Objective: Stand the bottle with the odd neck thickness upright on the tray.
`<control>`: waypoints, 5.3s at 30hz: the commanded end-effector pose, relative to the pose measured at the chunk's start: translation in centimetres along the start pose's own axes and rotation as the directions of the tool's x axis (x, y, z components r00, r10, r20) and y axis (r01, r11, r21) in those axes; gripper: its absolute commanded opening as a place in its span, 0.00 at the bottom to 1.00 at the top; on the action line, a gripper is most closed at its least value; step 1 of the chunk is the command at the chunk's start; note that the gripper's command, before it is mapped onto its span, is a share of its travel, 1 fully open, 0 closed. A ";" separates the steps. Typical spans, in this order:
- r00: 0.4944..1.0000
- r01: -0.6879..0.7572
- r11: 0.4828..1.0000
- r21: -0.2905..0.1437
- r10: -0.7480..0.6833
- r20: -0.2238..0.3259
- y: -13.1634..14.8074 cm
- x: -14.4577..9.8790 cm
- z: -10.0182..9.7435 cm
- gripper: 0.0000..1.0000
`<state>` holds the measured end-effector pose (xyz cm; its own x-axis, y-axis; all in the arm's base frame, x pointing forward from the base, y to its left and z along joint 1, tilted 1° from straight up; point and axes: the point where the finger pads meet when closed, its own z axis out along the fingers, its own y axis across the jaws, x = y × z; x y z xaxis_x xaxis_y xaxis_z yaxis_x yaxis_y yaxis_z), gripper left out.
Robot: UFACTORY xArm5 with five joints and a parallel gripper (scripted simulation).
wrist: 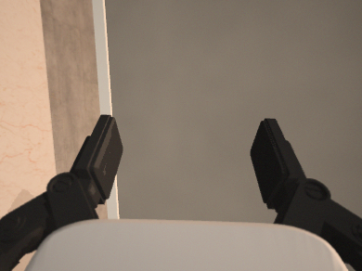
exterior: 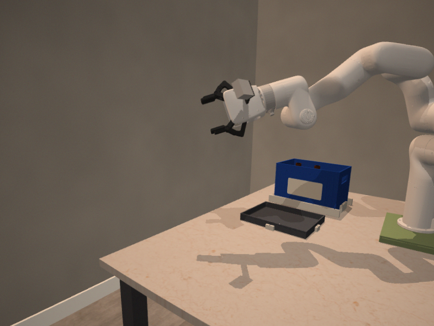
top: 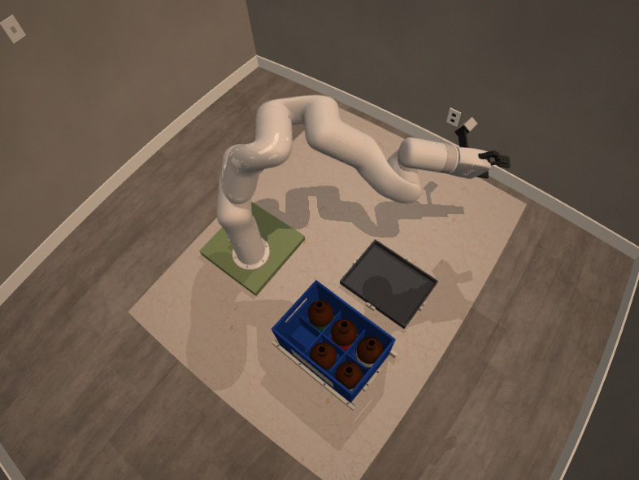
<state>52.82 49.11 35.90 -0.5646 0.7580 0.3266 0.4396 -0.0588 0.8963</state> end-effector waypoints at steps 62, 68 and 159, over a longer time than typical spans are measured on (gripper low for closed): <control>0.766 -0.428 0.873 0.236 0.211 0.608 -2.1 -32.9 -13.6 1.00; 0.720 -0.481 0.844 0.236 0.227 0.656 -2.8 -35.2 -15.9 1.00; 0.106 -0.937 0.350 0.000 0.285 0.953 -13.8 -45.3 -44.9 0.00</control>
<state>40.77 -13.40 22.01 0.7307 0.6827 0.0023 0.6826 -0.7307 0.0043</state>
